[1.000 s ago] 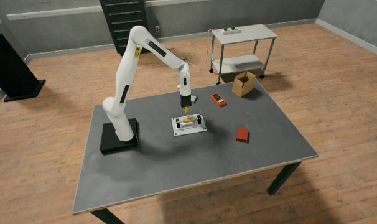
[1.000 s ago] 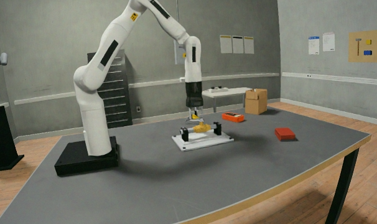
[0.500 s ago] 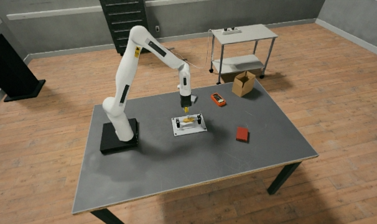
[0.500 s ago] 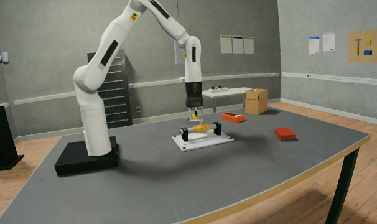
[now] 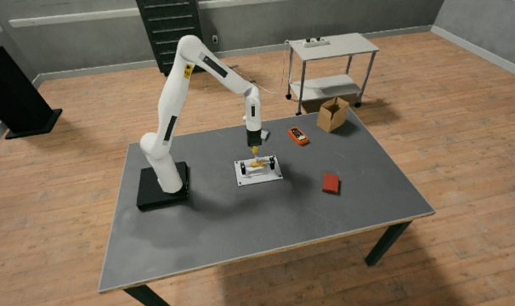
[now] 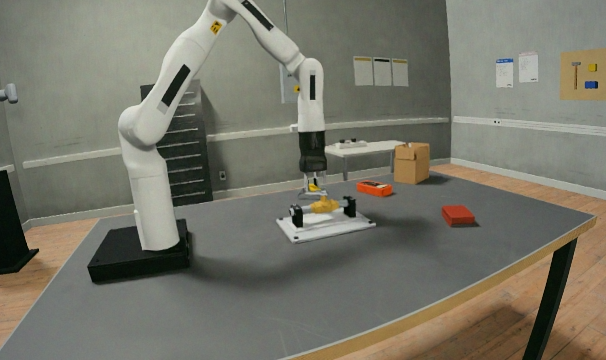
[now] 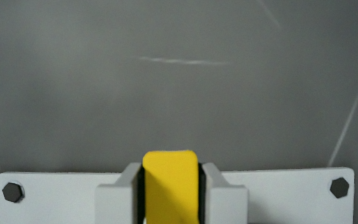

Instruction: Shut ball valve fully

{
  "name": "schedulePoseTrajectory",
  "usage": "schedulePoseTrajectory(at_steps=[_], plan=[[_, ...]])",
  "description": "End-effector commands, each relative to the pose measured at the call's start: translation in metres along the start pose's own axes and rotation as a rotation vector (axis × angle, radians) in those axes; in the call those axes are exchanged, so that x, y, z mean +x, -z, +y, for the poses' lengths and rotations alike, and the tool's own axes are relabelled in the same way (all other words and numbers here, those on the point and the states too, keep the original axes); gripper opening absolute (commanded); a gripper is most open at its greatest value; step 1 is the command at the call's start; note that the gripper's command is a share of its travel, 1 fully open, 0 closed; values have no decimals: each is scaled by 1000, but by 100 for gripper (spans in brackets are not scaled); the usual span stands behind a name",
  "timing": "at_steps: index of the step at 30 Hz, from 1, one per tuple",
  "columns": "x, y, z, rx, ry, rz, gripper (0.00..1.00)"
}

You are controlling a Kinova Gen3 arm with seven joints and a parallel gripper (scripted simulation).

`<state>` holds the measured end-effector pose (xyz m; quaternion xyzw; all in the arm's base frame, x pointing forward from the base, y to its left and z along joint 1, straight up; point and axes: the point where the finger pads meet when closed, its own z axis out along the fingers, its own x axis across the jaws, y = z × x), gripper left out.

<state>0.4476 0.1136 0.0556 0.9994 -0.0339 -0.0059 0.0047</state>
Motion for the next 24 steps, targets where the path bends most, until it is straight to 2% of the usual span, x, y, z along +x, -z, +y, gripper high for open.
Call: schedulePoseTrajectory(at_steps=[1, 24], plan=[[5, 0, -6, 13, -37, 8, 0], [9, 0, -6, 13, -68, 9, 0]])
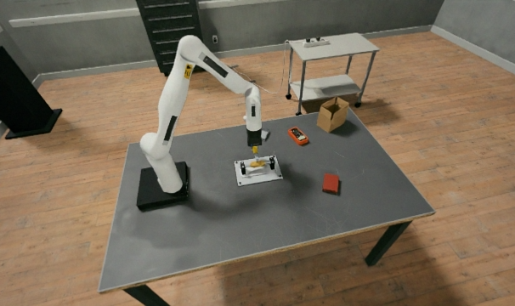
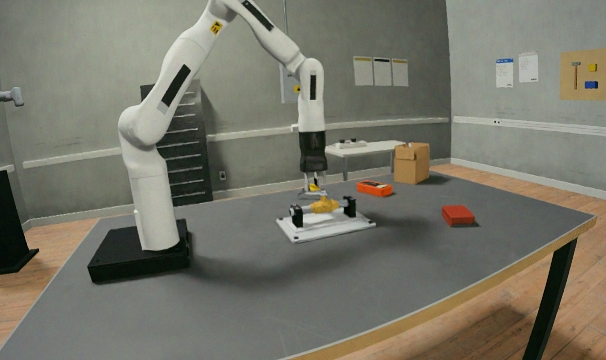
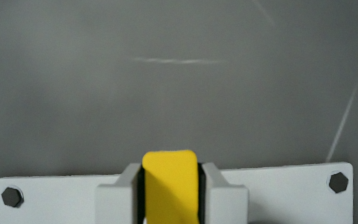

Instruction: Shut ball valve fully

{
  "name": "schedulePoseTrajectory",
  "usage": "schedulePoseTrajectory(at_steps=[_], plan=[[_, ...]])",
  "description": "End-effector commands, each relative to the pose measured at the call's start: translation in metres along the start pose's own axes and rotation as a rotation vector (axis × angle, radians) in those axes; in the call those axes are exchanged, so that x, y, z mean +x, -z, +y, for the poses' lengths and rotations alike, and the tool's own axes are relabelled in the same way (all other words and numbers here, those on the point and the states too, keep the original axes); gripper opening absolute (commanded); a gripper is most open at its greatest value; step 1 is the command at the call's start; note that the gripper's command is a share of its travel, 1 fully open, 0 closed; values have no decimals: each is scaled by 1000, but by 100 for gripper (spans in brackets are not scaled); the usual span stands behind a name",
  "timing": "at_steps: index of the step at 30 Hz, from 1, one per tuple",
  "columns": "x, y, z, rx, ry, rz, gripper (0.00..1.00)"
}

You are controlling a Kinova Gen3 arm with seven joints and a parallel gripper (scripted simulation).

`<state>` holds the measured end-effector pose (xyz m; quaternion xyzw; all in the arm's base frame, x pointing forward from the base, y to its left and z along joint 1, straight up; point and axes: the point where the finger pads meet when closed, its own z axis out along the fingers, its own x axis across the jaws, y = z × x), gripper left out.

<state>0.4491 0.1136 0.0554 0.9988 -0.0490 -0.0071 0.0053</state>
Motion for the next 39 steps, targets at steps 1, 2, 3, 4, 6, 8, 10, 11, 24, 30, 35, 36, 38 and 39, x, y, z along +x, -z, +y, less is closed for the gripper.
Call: schedulePoseTrajectory(at_steps=[1, 2, 3, 4, 6, 8, 10, 11, 24, 30, 35, 36, 38, 39], plan=[[7, 0, -6, 15, -38, 12, 0], [7, 0, -6, 15, -38, 12, 0], [7, 0, -6, 15, -38, 12, 0], [7, 0, -6, 15, -38, 12, 0], [7, 0, -6, 15, -38, 12, 0], [7, 0, -6, 15, -38, 12, 0], [7, 0, -6, 15, -38, 12, 0], [7, 0, -6, 15, -38, 12, 0], [6, 0, -5, 14, -40, 9, 100], [6, 0, -5, 14, -40, 9, 100], [6, 0, -5, 14, -40, 9, 100], [6, 0, -5, 14, -40, 9, 100], [6, 0, -5, 14, -40, 9, 100], [6, 0, -5, 14, -40, 9, 100]])
